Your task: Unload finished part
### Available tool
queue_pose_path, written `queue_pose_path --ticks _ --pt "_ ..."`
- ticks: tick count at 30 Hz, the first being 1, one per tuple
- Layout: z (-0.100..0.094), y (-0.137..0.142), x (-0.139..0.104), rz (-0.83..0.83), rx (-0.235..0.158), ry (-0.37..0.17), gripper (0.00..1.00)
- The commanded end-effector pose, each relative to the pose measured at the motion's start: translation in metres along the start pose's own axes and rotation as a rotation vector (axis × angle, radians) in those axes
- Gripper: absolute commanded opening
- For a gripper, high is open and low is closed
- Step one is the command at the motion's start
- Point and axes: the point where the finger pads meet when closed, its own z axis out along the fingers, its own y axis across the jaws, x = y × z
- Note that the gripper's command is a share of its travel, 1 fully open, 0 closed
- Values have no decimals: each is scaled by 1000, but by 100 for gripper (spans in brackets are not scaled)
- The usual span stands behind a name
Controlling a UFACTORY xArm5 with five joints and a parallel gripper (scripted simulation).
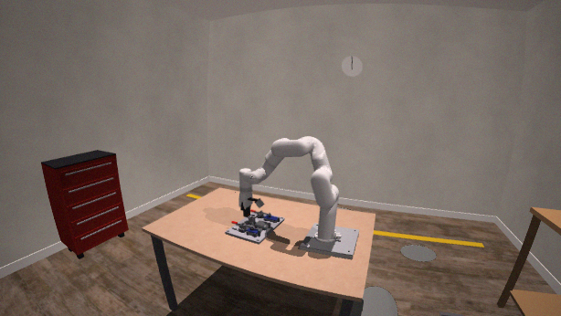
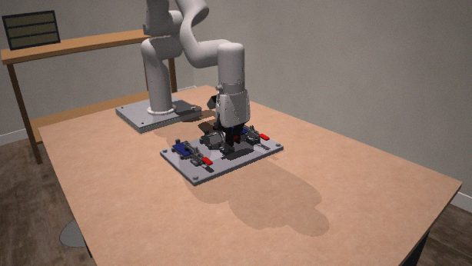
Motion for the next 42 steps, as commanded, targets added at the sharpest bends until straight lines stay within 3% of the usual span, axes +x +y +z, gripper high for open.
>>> queue_pose_path --ticks 1,42 --pt "-3 0 2 0 0 -3 0" --pt "-8 0 24 0 0 -3 0"
